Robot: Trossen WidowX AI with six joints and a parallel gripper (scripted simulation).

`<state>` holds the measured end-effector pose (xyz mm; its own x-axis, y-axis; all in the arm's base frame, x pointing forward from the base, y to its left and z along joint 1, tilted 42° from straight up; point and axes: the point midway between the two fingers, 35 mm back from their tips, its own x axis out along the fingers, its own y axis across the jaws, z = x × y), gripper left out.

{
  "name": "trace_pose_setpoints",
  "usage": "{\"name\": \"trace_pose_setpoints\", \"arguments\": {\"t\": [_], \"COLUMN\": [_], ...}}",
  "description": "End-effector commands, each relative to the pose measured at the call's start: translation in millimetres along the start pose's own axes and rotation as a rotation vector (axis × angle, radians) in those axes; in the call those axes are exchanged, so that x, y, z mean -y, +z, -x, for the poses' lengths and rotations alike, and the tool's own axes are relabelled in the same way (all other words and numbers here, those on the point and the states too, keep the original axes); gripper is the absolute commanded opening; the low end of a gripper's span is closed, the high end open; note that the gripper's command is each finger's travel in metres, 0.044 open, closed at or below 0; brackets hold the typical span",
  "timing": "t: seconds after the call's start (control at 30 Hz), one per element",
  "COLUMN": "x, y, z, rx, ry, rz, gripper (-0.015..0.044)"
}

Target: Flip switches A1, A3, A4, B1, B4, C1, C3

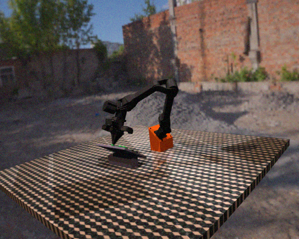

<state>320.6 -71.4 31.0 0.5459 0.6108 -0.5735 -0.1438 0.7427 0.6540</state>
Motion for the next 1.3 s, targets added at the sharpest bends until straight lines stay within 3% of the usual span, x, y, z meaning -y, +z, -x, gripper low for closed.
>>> {"name": "trace_pose_setpoints", "arguments": {"t": [0.0, 1.27], "x": [1.1, 1.1], "y": [-1.1, -1.0], "z": [-0.6, -5.2], "rx": [-0.004, -0.004], "ry": [-0.004, -0.004], "rz": [-0.007, -0.007], "gripper": [0.0000, 0.0000]}}
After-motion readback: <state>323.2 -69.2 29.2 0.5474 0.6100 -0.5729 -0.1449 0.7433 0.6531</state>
